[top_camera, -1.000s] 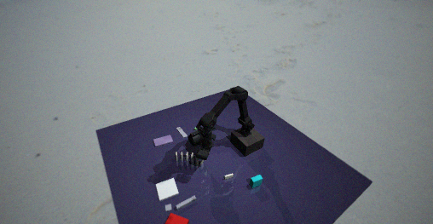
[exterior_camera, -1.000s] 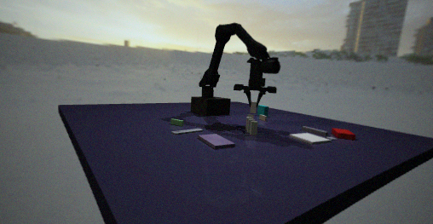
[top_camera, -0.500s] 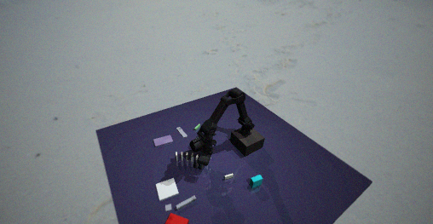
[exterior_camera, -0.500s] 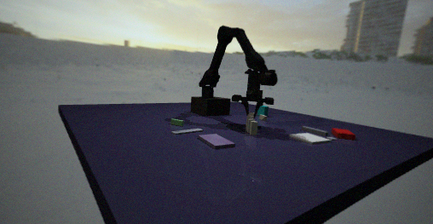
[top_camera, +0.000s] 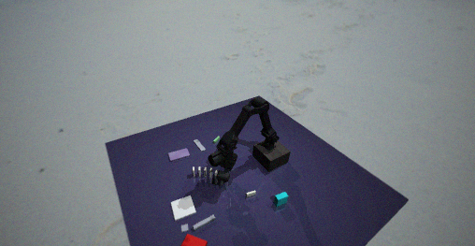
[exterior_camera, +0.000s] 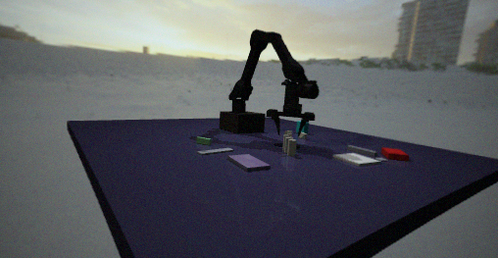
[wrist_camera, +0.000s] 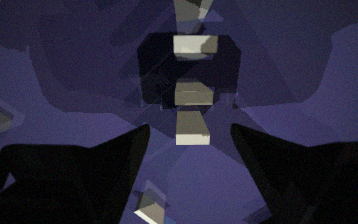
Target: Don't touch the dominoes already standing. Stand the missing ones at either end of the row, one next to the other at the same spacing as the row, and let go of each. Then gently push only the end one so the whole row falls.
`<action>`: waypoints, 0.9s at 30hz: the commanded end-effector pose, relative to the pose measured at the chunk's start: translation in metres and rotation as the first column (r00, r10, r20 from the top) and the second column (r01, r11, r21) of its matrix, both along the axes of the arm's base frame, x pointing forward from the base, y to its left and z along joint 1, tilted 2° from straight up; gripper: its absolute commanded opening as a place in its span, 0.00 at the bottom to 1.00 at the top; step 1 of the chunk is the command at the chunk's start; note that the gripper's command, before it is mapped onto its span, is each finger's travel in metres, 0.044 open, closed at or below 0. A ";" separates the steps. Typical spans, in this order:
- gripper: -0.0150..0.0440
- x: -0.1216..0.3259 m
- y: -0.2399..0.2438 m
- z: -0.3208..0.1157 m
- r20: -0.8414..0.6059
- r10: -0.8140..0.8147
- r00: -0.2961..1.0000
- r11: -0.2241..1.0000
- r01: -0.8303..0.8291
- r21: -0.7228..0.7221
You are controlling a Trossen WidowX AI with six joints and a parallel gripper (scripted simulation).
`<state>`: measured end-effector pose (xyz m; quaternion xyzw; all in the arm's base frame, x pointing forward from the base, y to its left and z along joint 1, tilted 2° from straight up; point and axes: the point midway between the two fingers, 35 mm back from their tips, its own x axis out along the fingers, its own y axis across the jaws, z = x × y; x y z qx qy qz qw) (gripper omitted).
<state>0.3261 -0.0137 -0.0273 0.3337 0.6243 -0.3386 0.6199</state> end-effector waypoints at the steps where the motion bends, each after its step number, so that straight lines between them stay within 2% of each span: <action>1: 1.00 0.000 0.000 0.000 0.002 -0.005 1.000 1.000 0.005 -0.002; 5: 1.00 0.003 0.000 0.012 0.002 -0.005 1.000 1.000 0.005 -0.002; 11: 1.00 0.004 0.000 0.117 0.001 0.000 1.000 1.000 0.000 0.000; 13: 1.00 0.001 0.001 0.130 0.000 0.000 1.000 1.000 0.000 0.000; 19: 1.00 0.003 0.010 0.125 0.001 0.040 0.999 0.999 -0.040 0.001; 23: 1.00 0.004 0.070 0.096 0.003 0.277 0.961 0.961 -0.277 0.006; 27: 1.00 -0.009 0.132 0.066 0.006 0.510 0.860 0.860 -0.510 0.012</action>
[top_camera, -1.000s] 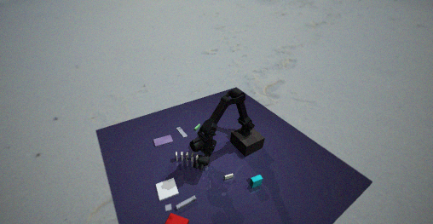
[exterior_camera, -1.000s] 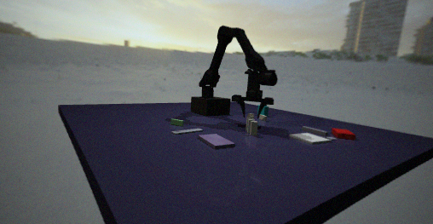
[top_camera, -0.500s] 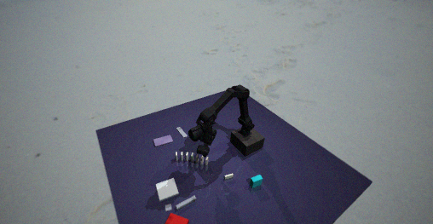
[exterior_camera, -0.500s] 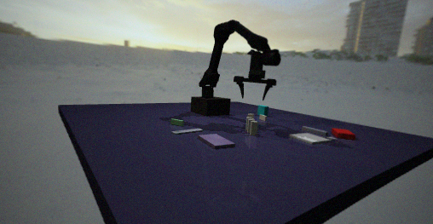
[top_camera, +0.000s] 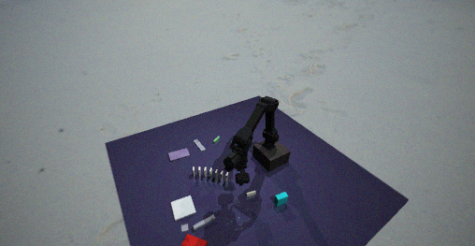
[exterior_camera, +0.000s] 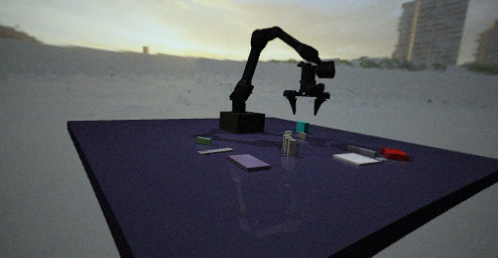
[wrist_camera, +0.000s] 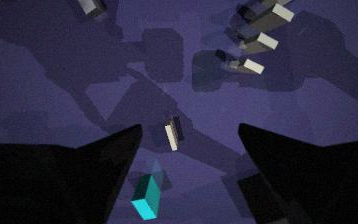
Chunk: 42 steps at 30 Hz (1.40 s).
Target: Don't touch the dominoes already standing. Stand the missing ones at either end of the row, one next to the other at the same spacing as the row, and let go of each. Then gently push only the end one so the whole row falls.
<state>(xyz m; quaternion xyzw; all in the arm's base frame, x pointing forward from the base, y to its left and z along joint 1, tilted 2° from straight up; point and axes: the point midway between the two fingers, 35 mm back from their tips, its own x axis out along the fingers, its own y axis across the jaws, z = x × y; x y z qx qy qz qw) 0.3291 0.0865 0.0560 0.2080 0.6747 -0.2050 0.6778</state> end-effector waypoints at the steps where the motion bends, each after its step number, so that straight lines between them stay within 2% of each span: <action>1: 1.00 -0.017 0.044 -0.023 -0.012 0.187 0.982 0.982 -0.187 0.005; 7: 1.00 -0.020 0.054 -0.035 -0.011 0.226 0.974 0.974 -0.226 0.006; 13: 1.00 -0.021 0.054 -0.091 -0.012 0.226 0.974 0.974 -0.226 0.006; 29: 1.00 -0.022 0.052 -0.108 -0.012 0.226 0.974 0.974 -0.226 0.006; 42: 0.42 -0.022 0.052 -0.108 -0.012 0.226 0.974 0.974 -0.226 0.006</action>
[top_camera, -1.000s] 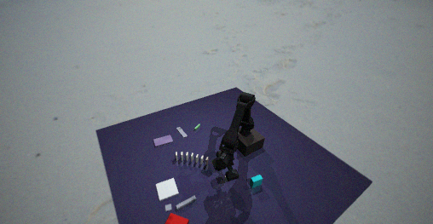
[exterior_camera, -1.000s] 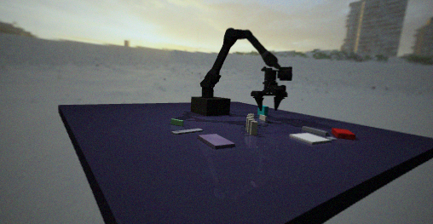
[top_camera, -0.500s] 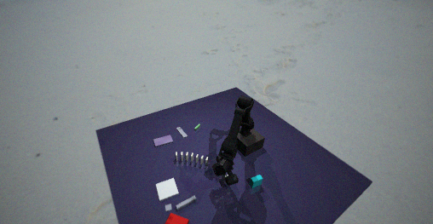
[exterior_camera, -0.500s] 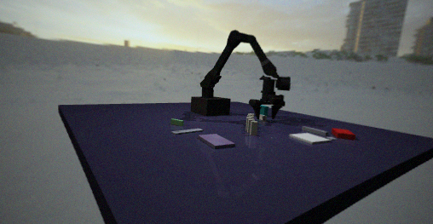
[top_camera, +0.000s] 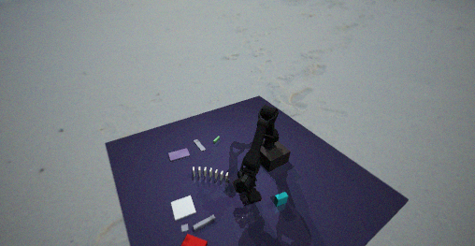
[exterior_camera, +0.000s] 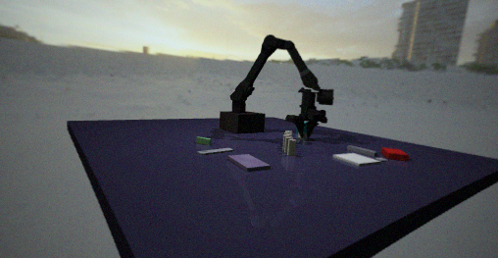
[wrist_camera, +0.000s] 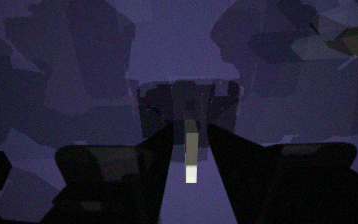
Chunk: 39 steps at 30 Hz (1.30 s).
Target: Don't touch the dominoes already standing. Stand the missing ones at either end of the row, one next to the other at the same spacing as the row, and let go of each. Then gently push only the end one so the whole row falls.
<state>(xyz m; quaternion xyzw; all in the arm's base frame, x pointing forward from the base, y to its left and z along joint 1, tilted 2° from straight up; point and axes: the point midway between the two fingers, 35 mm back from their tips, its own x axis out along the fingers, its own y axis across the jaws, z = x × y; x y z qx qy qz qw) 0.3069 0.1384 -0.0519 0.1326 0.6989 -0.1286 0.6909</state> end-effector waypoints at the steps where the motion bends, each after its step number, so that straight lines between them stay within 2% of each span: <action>1: 0.38 0.000 0.000 0.000 0.002 0.006 1.000 1.000 -0.006 0.000; 3: 0.30 0.000 0.000 0.000 0.002 0.006 1.000 1.000 -0.006 0.000; 10: 0.30 0.000 0.000 0.002 0.002 0.006 1.000 1.000 -0.006 0.000; 22: 0.30 0.004 0.004 0.146 0.002 0.006 1.000 1.000 -0.006 0.000; 27: 0.30 0.004 0.004 0.155 0.003 0.022 1.000 1.000 -0.022 0.000; 30: 0.30 0.007 0.005 0.155 0.005 0.247 0.969 0.969 -0.247 0.002; 33: 0.30 0.012 0.005 0.155 0.008 0.516 0.856 0.856 -0.516 0.003; 36: 0.30 0.016 0.006 0.155 0.011 0.742 0.670 0.670 -0.742 0.003; 39: 0.30 0.020 0.006 0.155 0.014 0.904 0.427 0.427 -0.904 0.001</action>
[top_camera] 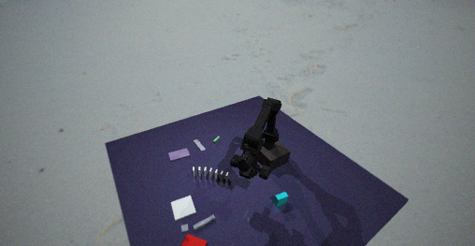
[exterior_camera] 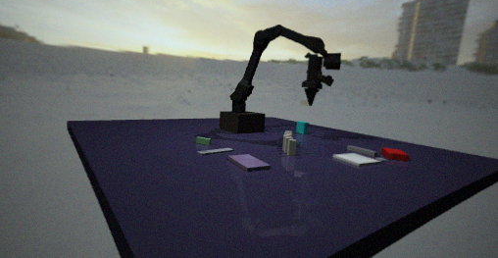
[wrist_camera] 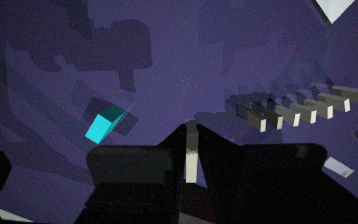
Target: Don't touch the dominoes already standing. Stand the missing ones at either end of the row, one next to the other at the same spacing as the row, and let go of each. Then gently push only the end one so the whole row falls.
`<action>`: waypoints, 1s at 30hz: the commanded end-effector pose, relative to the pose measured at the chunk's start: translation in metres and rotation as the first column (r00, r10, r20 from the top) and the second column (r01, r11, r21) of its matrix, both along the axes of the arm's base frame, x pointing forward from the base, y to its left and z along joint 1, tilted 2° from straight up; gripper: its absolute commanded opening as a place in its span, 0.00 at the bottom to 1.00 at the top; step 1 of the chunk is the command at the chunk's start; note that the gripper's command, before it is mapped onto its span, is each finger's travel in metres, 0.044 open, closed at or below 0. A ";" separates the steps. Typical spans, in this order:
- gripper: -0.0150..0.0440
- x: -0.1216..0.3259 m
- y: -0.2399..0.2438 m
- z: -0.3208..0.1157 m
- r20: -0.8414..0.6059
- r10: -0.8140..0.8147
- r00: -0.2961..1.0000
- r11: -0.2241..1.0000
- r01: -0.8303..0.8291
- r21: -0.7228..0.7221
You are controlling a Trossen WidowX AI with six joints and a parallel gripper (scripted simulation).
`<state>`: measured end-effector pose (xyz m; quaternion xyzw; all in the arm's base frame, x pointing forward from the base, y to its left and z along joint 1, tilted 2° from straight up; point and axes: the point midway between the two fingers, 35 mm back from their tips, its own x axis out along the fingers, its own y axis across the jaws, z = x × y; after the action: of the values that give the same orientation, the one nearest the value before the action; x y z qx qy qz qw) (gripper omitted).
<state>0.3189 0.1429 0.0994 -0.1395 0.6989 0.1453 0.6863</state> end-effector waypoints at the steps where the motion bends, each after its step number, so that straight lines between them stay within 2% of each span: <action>1: 0.30 0.010 0.002 0.004 0.017 0.435 0.900 0.900 -0.435 0.005; 3: 0.30 0.012 0.002 0.004 0.019 0.588 0.809 0.809 -0.588 0.006; 5: 0.30 0.013 0.002 0.004 0.019 0.639 0.769 0.769 -0.639 0.006; 15: 0.30 0.015 0.003 0.002 0.032 0.633 0.774 0.774 -0.633 0.011; 30: 0.30 0.054 0.014 -0.041 0.294 0.474 0.830 0.833 -0.531 0.157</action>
<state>0.3694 0.1564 0.0646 -0.2728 0.5351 0.3826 0.7020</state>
